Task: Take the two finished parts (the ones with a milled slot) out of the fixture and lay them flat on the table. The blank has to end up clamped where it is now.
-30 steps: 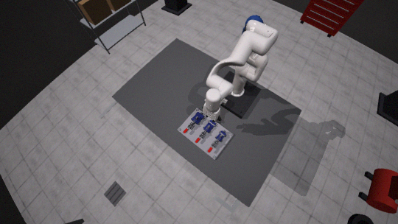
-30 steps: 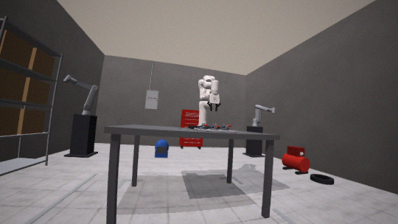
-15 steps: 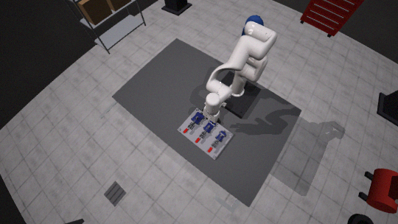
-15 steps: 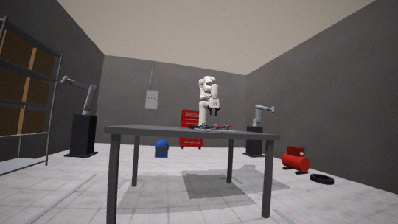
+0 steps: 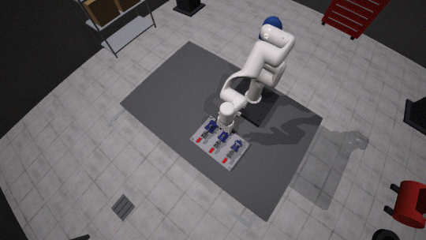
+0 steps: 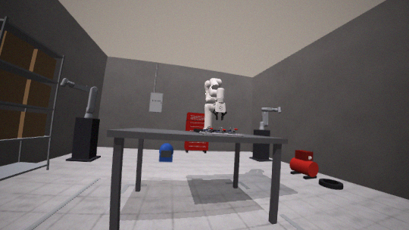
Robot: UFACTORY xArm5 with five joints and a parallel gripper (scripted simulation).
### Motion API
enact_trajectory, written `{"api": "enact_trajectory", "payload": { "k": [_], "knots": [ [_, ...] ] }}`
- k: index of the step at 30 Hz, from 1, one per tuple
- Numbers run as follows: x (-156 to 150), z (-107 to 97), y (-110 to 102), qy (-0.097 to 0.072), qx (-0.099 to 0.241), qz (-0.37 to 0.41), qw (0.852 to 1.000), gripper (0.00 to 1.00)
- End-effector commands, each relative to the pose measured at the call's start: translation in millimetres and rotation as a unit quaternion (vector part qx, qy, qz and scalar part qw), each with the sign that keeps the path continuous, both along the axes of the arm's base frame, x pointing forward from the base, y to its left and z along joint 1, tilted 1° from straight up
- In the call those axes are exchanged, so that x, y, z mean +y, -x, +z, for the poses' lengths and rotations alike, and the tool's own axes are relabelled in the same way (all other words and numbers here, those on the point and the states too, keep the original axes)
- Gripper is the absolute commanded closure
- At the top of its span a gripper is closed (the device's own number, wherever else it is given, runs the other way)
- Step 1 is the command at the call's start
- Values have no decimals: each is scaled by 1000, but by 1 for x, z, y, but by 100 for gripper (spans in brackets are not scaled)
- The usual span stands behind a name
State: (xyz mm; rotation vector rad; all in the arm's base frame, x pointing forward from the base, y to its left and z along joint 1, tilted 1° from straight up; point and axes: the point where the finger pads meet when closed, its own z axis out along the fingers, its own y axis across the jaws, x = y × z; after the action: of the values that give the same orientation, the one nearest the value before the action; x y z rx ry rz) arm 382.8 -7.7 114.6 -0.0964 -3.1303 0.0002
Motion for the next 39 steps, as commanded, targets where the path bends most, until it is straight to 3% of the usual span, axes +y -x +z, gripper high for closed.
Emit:
{"api": "enact_trajectory", "payload": {
  "k": [1,4,6,15,21,39],
  "knots": [
    [-1,1,-18,0,-2,0,1000,52],
    [-2,1,-35,0,-2,0,1000,52],
    [-2,1,-35,0,-2,0,1000,52],
    [-6,0,-98,0,-2,0,1000,52],
    [-8,0,-127,0,-2,0,1000,52],
    [-8,-4,-136,0,-2,0,1000,52]
  ]
}}
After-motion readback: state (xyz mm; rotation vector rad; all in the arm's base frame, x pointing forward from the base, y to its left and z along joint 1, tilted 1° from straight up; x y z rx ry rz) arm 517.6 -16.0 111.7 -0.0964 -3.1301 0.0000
